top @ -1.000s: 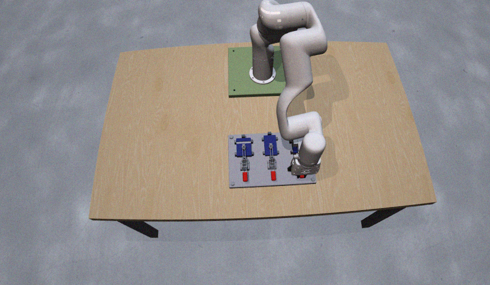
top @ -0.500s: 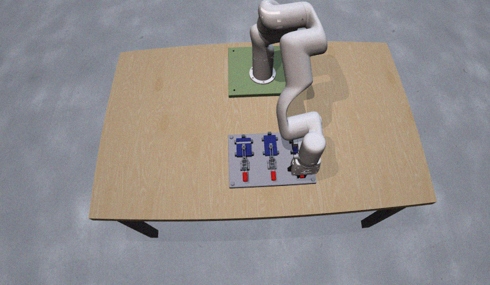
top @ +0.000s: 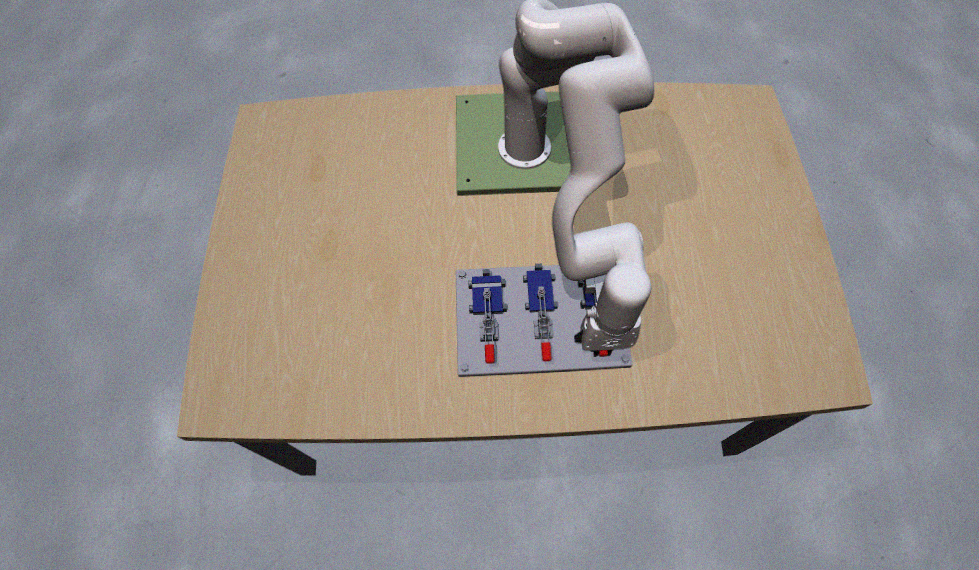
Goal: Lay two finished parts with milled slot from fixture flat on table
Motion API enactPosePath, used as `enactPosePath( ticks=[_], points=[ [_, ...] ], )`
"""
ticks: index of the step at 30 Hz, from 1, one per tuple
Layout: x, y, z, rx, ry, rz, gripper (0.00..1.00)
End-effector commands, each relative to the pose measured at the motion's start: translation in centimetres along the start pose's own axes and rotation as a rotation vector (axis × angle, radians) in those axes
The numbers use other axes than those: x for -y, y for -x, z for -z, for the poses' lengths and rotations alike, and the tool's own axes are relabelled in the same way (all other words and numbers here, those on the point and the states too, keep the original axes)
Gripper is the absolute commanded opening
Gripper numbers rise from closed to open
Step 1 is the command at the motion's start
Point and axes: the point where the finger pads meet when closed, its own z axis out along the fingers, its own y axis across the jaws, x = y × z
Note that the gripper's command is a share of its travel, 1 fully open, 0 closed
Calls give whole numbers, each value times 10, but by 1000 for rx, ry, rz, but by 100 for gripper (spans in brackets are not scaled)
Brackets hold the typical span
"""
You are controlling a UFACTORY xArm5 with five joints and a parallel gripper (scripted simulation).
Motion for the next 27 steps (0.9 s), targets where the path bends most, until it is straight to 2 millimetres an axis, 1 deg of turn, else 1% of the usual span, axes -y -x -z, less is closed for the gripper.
enactPosePath(
  ticks=[1,27],
  points=[
    [0,1,3,4,1,0,0],
    [0,-4,14,4,1,0,0]
  ],
)
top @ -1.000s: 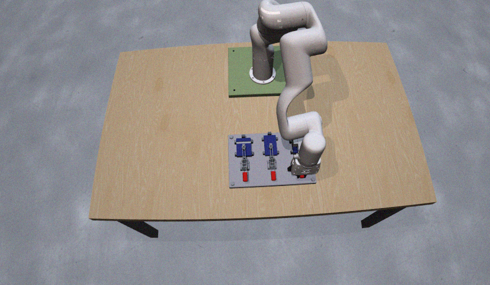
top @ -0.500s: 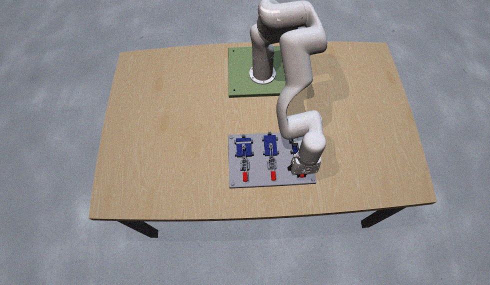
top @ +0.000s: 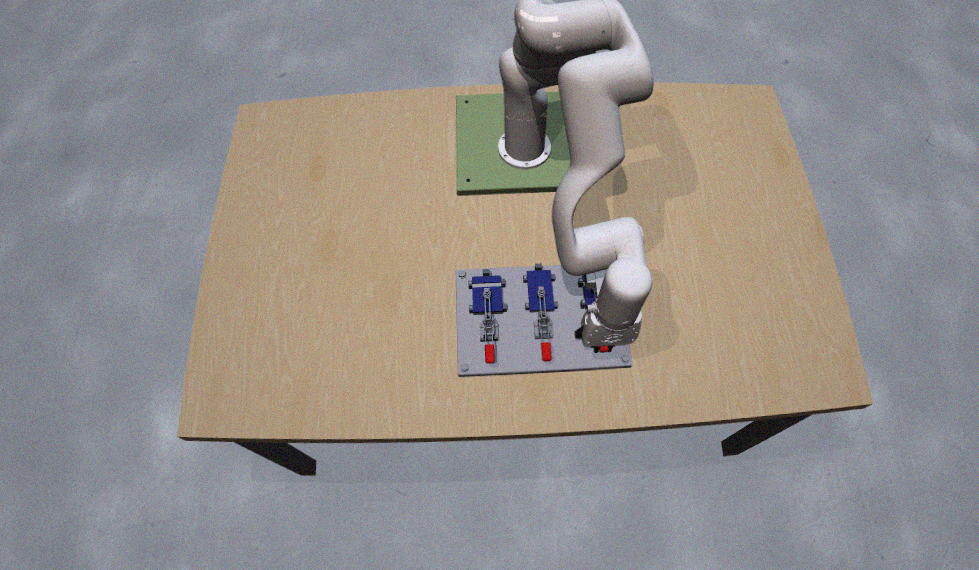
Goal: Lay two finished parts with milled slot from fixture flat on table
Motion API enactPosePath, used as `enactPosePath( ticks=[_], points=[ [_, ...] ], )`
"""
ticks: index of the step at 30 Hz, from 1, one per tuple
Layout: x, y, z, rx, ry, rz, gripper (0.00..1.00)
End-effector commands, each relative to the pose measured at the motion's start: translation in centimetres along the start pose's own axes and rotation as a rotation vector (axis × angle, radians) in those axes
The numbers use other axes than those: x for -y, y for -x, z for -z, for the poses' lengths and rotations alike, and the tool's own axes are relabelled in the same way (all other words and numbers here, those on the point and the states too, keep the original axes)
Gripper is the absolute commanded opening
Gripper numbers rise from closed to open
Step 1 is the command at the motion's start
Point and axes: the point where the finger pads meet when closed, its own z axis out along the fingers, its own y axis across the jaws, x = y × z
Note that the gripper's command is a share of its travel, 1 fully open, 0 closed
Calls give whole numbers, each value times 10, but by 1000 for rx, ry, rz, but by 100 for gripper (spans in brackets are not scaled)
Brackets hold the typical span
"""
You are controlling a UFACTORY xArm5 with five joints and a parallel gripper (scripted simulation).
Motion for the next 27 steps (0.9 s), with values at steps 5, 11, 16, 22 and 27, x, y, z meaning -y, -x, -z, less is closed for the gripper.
enactPosePath(
  ticks=[5,11,16,22,27],
  points=[
    [0,-2,7,5,1,0,0],
    [0,-4,10,5,1,0,0],
    [0,-7,13,5,1,0,0],
    [0,-11,16,5,1,0,0],
    [0,-14,18,5,1,0,0]
  ],
)
